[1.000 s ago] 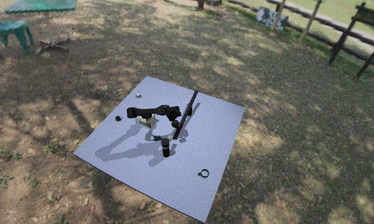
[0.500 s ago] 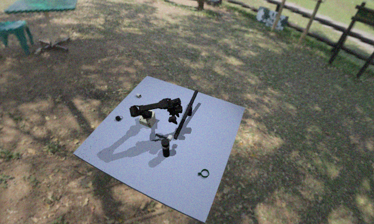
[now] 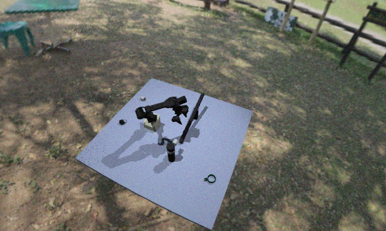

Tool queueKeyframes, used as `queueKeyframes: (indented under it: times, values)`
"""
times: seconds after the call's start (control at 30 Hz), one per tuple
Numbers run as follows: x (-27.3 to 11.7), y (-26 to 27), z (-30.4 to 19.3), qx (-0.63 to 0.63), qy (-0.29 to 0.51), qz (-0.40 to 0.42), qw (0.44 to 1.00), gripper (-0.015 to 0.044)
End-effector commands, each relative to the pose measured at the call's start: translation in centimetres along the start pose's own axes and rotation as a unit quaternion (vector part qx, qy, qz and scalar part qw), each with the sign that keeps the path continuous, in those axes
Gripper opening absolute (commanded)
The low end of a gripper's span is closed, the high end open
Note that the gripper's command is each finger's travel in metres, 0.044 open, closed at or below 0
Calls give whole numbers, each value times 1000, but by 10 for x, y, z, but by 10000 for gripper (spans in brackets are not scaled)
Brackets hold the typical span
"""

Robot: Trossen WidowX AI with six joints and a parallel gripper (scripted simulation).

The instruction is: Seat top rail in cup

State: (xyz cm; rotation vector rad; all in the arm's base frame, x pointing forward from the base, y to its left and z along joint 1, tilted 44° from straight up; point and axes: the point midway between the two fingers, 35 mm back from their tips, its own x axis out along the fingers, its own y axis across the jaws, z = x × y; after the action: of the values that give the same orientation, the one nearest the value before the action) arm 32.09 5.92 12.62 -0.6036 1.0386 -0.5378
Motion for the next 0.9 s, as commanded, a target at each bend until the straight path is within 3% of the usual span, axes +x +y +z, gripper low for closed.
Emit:
queueKeyframes:
  times: [0.0,0.1,0.23,0.5,0.87]
  values:
    - [5,4,0,-43,13,0,999,440]
    - [19,13,-4,-168,50,10,985,440]
    - [45,30,-13,-375,109,50,919,440]
    - [90,56,-38,-682,174,180,687,440]
    - [91,57,-39,-688,175,183,680,440]
